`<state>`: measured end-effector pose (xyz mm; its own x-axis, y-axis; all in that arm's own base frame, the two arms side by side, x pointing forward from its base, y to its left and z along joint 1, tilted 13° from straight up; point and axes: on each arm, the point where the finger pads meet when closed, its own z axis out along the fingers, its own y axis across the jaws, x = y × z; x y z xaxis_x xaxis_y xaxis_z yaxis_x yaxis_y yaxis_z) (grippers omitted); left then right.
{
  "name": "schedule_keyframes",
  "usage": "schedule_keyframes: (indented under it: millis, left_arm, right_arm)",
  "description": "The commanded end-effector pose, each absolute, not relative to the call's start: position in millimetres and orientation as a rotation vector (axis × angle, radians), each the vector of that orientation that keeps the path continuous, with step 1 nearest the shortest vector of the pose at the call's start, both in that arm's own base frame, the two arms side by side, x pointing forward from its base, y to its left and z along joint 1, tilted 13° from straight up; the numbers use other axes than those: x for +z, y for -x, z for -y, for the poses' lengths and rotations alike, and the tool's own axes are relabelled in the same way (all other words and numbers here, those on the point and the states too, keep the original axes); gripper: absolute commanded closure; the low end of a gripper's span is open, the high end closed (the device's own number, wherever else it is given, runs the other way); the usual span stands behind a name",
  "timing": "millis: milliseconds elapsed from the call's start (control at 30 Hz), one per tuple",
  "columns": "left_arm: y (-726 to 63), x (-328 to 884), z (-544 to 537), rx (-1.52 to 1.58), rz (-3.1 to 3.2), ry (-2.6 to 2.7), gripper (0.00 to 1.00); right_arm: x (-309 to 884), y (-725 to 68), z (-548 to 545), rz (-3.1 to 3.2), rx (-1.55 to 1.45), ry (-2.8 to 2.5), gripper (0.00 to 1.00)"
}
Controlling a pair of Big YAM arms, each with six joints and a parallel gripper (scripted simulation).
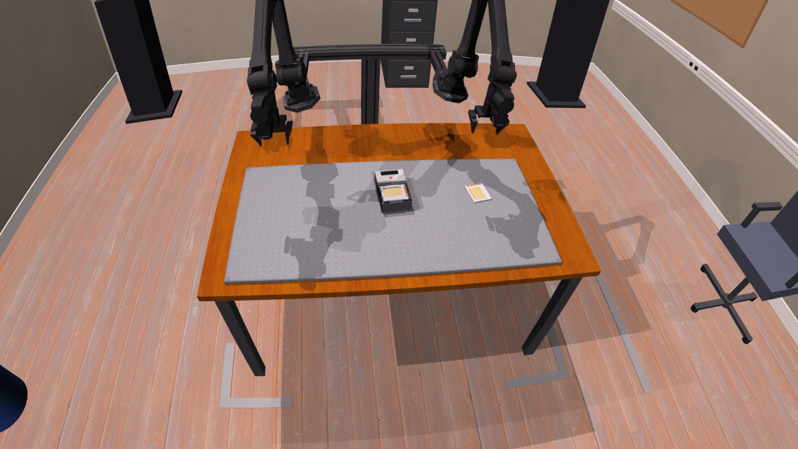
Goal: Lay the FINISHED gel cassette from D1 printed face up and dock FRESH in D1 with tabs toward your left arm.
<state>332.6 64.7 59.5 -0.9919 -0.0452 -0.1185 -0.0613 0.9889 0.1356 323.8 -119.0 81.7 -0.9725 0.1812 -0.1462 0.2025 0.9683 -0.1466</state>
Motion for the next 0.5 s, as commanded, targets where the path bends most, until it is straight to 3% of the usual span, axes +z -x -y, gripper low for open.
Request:
schedule_keyframes:
  millis: [0, 467]
  left_arm:
    - [-348.2, 73.9, -67.9, 0.212, -2.990, 0.069, 0.00]
    - [-348.2, 73.9, -67.9, 0.212, -2.990, 0.069, 0.00]
  right_arm:
    - [80.4, -328.8, 132.9, -2.976, -0.256, -0.267, 0.02]
    - [79.7, -330.2, 138.3, -2.976, -0.256, -0.267, 0.00]
